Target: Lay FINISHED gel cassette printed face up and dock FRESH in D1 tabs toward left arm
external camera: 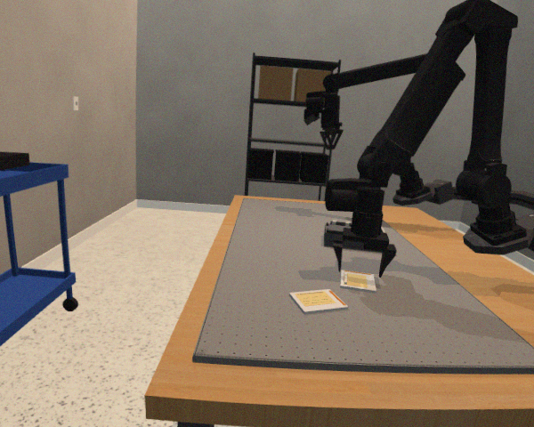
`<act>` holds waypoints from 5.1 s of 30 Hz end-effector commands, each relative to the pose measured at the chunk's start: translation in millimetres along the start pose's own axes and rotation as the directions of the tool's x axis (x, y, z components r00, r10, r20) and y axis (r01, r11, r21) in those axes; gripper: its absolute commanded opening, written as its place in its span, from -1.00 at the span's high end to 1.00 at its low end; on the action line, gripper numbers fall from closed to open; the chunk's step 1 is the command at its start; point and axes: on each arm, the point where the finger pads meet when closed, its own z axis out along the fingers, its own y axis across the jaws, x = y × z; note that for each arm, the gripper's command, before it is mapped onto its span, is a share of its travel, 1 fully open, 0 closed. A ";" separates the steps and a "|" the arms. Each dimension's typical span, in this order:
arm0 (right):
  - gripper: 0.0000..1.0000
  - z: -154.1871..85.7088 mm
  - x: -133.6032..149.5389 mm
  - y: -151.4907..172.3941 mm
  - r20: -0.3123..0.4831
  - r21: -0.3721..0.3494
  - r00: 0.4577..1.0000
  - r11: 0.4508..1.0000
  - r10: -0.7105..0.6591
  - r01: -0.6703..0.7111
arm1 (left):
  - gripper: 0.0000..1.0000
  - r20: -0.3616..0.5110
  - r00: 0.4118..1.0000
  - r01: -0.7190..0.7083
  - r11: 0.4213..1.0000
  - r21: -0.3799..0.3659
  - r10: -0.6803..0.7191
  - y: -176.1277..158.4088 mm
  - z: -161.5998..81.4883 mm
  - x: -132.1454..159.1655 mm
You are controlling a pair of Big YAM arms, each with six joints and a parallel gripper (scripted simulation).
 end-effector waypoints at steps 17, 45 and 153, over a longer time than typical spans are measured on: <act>-1.00 -24.8 -18.9 -3.7 0.045 0.018 0.999 1.000 0.010 -0.011 | -0.96 -0.012 1.000 -0.001 0.999 -0.036 0.000 14.3 -12.0 5.8; -1.00 -24.8 -18.9 -3.7 0.045 0.018 0.999 1.000 0.010 -0.011 | -0.96 -0.013 1.000 -0.001 0.999 -0.041 0.000 16.5 -12.9 6.9; -1.00 -24.8 -18.9 -3.7 0.045 0.018 0.999 1.000 0.010 -0.011 | -0.96 -0.065 0.597 0.795 0.601 -0.085 -0.800 23.7 -63.5 17.4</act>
